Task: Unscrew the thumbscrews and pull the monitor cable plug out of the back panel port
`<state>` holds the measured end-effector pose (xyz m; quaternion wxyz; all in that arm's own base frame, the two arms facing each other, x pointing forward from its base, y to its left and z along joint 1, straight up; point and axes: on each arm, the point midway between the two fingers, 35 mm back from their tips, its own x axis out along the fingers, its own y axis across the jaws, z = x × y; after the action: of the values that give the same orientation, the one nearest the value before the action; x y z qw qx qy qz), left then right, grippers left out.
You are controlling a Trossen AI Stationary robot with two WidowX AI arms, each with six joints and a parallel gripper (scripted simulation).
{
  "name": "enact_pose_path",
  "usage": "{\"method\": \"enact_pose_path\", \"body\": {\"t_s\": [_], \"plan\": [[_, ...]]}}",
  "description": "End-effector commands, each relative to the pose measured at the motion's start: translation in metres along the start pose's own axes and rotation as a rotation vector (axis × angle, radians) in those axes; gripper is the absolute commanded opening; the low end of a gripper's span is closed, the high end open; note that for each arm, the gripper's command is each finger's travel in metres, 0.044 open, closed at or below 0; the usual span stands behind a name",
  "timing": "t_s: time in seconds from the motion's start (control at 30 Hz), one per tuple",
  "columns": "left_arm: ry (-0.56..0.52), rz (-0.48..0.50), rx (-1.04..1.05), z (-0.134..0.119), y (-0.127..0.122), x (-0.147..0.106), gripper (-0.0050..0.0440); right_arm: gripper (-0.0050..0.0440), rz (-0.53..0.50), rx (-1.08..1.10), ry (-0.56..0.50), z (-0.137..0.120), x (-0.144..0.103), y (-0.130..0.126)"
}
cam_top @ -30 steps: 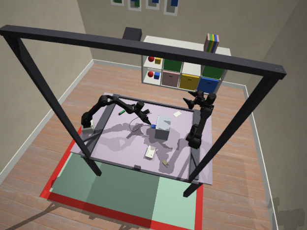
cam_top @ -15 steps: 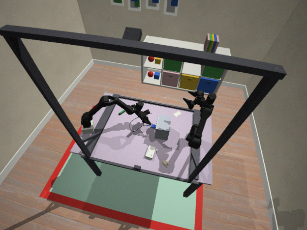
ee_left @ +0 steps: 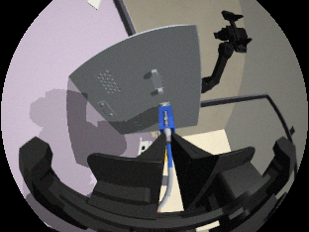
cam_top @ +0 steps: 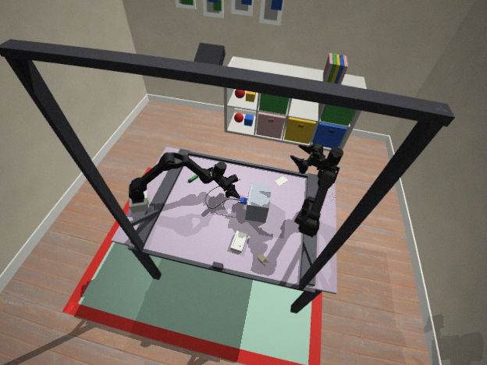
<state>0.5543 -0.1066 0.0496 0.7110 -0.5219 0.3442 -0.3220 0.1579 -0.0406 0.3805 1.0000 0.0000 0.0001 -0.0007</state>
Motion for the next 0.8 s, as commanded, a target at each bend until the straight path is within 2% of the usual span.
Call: {"method": "enact_pose_path", "body": {"t_s": [0.0,0.77], "plan": [[-0.005,-0.041,-0.009,0.0050,-0.0115,-0.0005,0.0000,0.0440,0.001,-0.006,-0.001,0.0029,-0.0003,0.0011],[-0.003,-0.152,-0.168,0.0045,-0.0073,-0.0002,0.0000,0.0440,0.001,-0.006,-0.001,0.0029,-0.0003,0.0011]]}}
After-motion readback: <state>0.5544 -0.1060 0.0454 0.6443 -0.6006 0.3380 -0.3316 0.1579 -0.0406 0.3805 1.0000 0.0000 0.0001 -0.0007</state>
